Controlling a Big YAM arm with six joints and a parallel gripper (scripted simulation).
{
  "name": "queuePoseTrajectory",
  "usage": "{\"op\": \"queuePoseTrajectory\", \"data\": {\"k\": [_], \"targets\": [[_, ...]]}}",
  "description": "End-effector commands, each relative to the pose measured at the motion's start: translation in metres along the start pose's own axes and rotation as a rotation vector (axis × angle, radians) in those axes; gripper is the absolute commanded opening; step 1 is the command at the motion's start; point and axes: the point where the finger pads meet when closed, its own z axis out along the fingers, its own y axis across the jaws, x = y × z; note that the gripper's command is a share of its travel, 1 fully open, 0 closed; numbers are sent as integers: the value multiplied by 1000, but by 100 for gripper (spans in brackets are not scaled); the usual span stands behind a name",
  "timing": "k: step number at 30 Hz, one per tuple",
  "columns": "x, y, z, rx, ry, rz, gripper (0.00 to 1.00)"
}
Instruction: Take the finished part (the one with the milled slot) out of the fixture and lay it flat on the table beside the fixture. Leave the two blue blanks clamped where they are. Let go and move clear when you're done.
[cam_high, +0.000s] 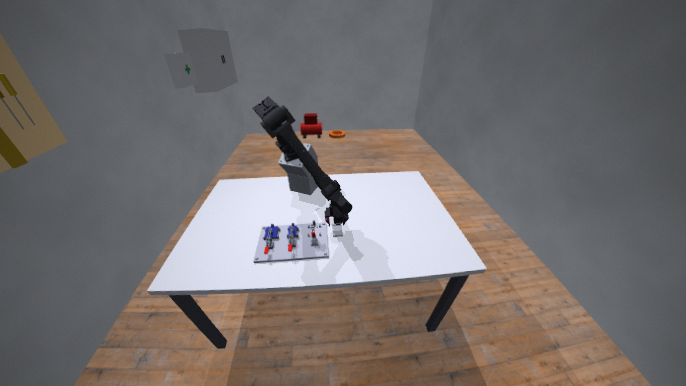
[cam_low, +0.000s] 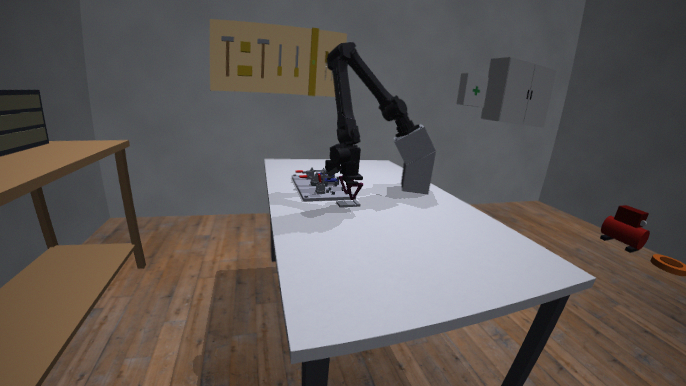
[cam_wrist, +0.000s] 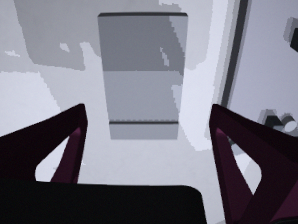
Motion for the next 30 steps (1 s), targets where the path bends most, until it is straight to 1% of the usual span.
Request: {"op": "queuePoseTrajectory", "data": {"k": [1, 7, 9, 14, 19, 22, 24, 30], "targets": [[-1, 7, -26, -13, -13, 0, 74], [-1, 6, -50, -13, -13, 0, 74], [-1, 6, -50, -13, -13, 0, 74], [-1, 6, -66, -14, -12, 1, 74], [-2, 7, -75, -15, -14, 2, 74], [-1, 6, -78, -15, -14, 2, 74], [4, 7, -73, -8, -2, -6, 74], [2, 5, -71, -6, -1, -3, 74]]}}
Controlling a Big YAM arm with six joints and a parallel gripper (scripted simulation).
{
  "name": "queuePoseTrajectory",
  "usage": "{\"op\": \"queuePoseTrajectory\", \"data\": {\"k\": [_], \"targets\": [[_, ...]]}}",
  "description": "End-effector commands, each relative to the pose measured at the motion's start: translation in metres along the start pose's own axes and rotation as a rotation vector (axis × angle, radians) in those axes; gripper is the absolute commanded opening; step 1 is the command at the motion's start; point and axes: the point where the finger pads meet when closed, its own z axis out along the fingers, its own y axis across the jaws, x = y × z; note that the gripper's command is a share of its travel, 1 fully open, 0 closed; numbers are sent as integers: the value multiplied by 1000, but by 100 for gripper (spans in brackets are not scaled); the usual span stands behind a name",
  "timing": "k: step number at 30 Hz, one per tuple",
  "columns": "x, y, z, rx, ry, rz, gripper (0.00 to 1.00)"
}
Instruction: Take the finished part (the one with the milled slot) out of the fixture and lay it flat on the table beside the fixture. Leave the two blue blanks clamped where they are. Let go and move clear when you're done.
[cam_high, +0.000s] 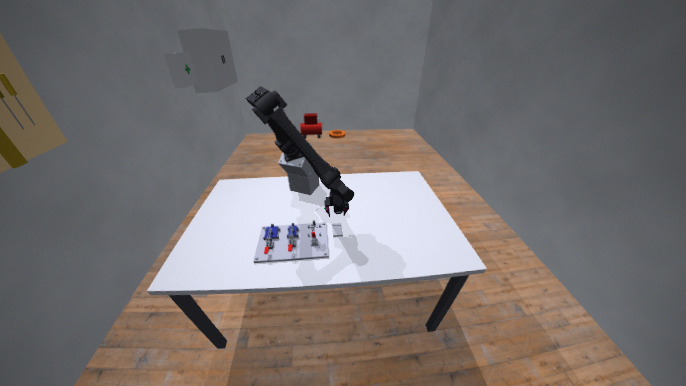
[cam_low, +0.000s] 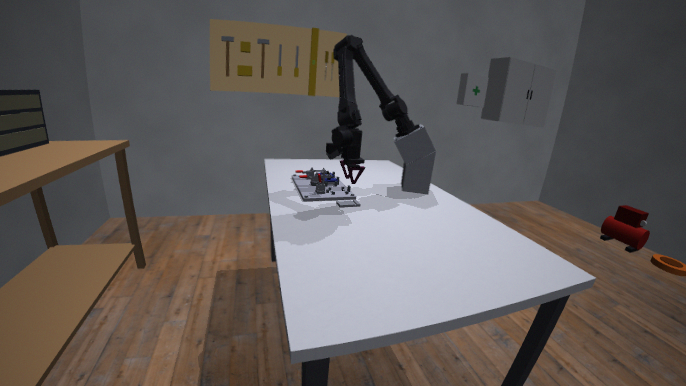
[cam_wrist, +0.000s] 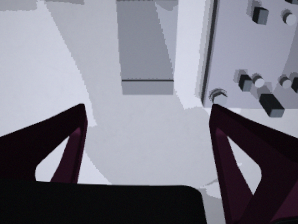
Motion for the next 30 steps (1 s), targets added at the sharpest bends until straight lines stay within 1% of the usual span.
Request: {"op": "queuePoseTrajectory", "data": {"k": [1, 30], "targets": [[3, 3, -4, -1, 2, -6, 74], [-3, 7, -12, -16, -17, -2, 74]]}}
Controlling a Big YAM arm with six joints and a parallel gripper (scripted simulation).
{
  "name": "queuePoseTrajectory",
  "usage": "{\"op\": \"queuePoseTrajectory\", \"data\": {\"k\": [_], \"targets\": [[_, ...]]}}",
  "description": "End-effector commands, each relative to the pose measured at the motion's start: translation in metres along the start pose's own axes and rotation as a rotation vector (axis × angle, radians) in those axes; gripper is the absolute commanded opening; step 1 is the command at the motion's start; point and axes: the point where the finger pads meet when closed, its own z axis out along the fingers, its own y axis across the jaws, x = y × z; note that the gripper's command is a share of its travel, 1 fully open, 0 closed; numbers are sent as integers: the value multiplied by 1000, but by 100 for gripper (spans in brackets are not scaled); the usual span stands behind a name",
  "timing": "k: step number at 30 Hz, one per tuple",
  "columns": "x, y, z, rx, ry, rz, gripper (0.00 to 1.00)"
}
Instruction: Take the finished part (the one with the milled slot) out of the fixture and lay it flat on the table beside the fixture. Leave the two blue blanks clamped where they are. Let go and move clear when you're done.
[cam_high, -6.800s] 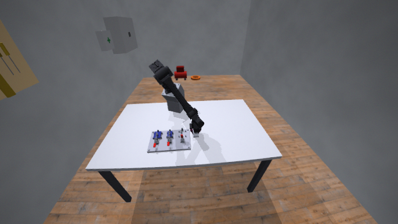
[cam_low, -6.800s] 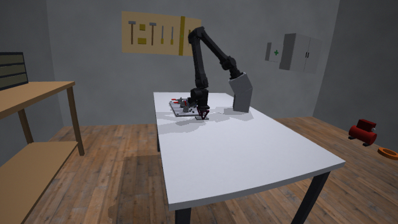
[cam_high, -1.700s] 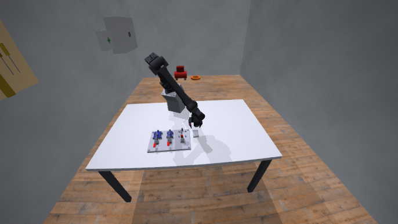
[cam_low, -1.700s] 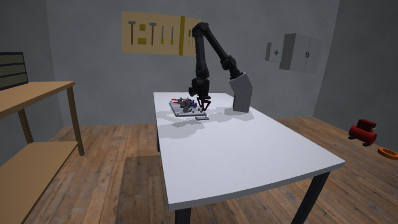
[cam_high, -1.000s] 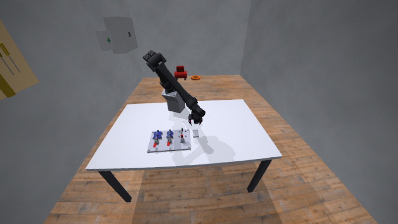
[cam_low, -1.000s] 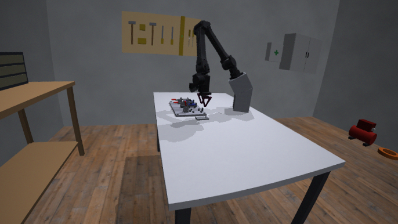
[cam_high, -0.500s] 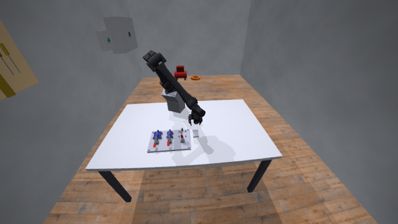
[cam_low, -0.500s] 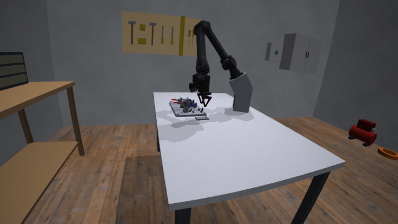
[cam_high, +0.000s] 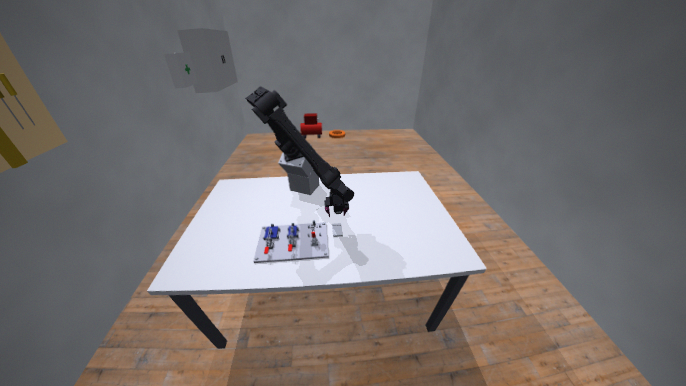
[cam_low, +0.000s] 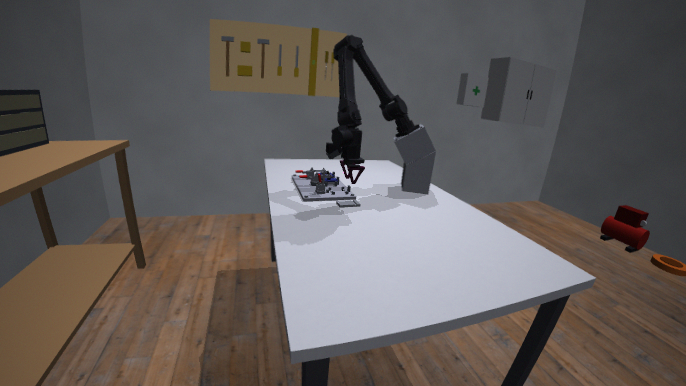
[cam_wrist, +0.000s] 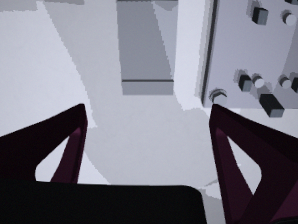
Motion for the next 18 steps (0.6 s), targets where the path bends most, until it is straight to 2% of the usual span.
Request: {"op": "queuePoseTrajectory", "data": {"k": [1, 18], "targets": [[-2, 7, -12, -15, -15, -3, 74], [0, 5, -26, -12, -12, -2, 74]]}}
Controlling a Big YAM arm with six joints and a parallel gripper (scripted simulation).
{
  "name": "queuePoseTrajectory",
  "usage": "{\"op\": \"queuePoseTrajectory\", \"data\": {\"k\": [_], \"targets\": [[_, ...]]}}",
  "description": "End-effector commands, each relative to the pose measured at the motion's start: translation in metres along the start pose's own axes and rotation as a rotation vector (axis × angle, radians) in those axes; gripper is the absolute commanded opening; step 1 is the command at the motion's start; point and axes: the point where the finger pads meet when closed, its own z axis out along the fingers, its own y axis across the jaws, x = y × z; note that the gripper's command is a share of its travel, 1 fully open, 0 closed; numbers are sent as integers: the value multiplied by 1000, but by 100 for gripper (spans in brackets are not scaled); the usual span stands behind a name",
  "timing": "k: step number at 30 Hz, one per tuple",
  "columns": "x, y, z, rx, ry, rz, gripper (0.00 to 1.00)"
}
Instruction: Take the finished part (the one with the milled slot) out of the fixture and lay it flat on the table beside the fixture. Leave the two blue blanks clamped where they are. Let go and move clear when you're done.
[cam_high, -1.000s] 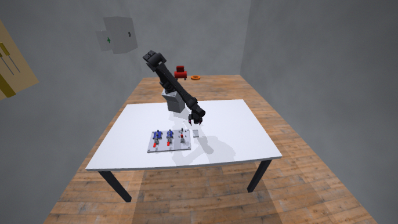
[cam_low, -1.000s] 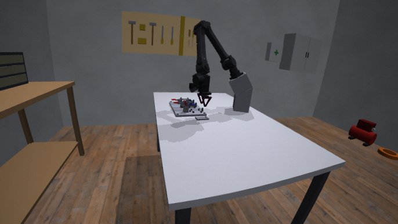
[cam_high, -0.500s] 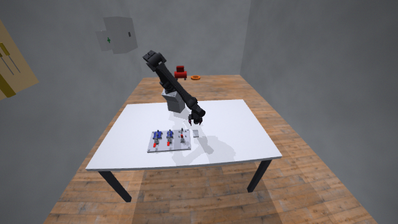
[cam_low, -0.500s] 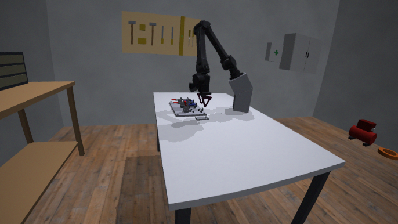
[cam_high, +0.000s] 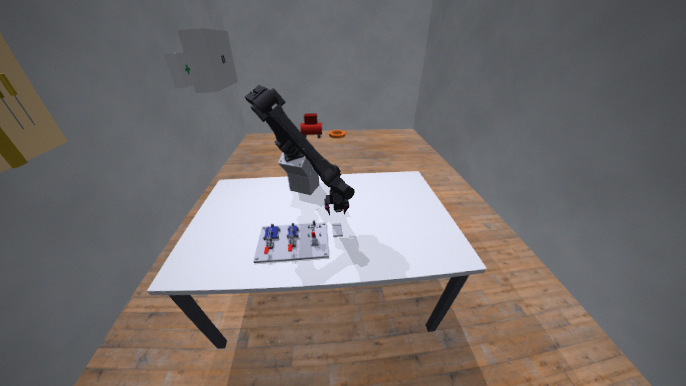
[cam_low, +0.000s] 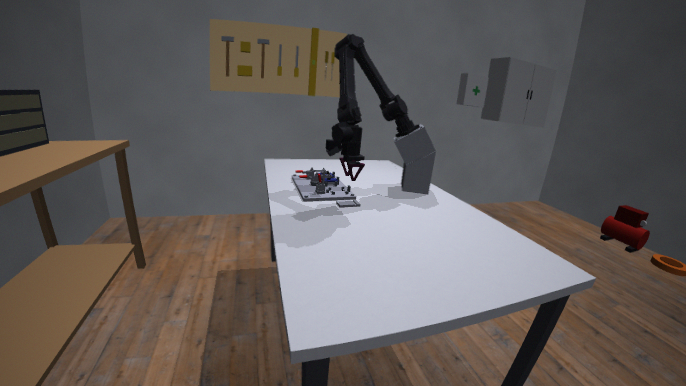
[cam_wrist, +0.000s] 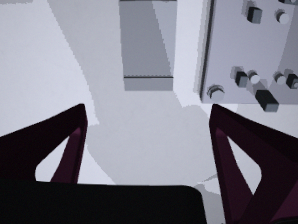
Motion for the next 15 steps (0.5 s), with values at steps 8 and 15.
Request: {"op": "queuePoseTrajectory", "data": {"k": [8, 15], "targets": [[0, 5, -44, -11, -12, -2, 74], [-15, 11, -76, -28, -34, 15, 74]]}}
